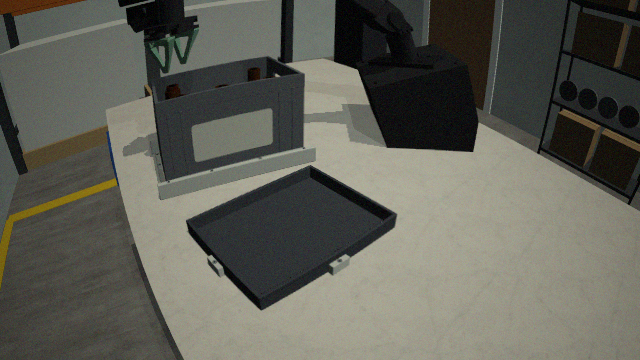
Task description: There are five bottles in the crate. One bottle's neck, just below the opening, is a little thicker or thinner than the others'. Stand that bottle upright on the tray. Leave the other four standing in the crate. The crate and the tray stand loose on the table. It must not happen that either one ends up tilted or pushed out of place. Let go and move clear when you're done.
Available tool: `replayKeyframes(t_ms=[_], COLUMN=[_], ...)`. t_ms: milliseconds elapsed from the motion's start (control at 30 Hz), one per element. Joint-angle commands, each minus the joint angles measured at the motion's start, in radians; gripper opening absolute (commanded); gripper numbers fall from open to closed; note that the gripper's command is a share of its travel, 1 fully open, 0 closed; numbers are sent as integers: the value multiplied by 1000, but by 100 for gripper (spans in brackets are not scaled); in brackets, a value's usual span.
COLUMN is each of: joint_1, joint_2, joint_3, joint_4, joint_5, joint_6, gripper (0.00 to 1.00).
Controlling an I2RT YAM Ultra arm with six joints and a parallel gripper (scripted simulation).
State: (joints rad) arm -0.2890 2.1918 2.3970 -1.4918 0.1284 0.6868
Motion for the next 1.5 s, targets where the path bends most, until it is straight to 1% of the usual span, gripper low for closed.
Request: replayKeyframes(t_ms=[0, 667, 733, 767, 867, 1467], joint_1=[-1, -9, -9, -8, -11, -11], joint_2=[-51, -61, -61, -69, -61, -61], joint_3=[-22, -128, -128, -103, -140, -143], joint_4=[40, 138, 138, 148, 151, 160], joint_5=[11, 9, 9, 8, 8, 7], joint_6=[-7, -13, -13, -12, -14, -14], gripper=[61, 61, 61, 61, 61, 61])
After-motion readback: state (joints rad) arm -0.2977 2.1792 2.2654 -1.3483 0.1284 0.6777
